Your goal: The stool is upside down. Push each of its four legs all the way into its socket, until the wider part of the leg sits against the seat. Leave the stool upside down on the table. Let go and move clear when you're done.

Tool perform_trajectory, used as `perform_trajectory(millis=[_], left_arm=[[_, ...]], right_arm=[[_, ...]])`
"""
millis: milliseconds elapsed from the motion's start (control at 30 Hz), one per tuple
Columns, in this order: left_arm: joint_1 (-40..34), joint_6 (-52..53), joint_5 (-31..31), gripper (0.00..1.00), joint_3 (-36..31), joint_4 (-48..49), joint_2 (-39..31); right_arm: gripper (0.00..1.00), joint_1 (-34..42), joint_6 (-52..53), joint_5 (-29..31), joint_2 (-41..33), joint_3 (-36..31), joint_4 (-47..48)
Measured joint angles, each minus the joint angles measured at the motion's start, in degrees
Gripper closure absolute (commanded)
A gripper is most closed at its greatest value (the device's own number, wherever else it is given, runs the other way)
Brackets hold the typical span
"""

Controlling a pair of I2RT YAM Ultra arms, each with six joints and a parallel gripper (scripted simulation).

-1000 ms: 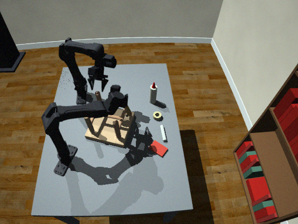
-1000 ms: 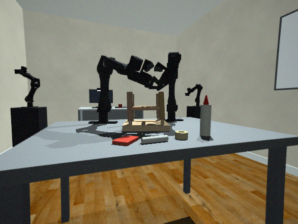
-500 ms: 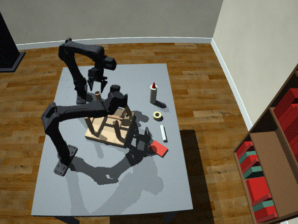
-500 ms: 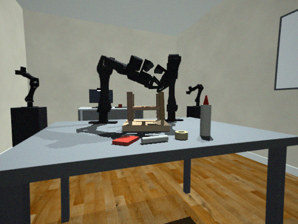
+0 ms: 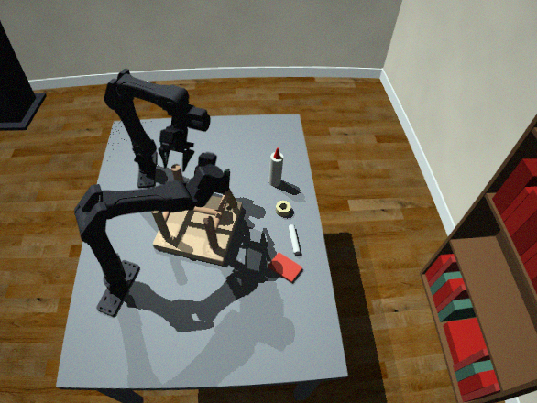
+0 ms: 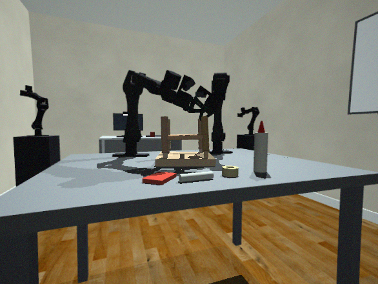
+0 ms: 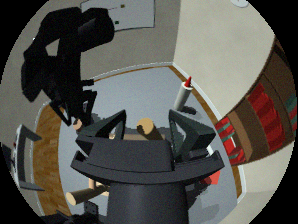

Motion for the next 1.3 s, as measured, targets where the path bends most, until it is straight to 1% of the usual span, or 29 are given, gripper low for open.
perform_trajectory(millis=[167,500,533,1300], left_arm=[[-0.1,0.0,0.0,0.31,-2.0,1.7,-0.3],[-0.1,0.0,0.0,0.31,-3.7,4.1,-0.7],[-0.1,0.0,0.0,0.72,-3.8,4.2,-0.7],[0.0,0.0,0.1,0.72,-3.8,4.7,-0.7]], right_arm=[[0.31,0.0,0.0,0.0,0.0,0.0,0.0],[0.31,0.0,0.0,0.0,0.0,0.0,0.0],[0.31,0.0,0.0,0.0,0.0,0.0,0.0],[0.31,0.0,-0.1,0.0,0.0,0.0,0.0]])
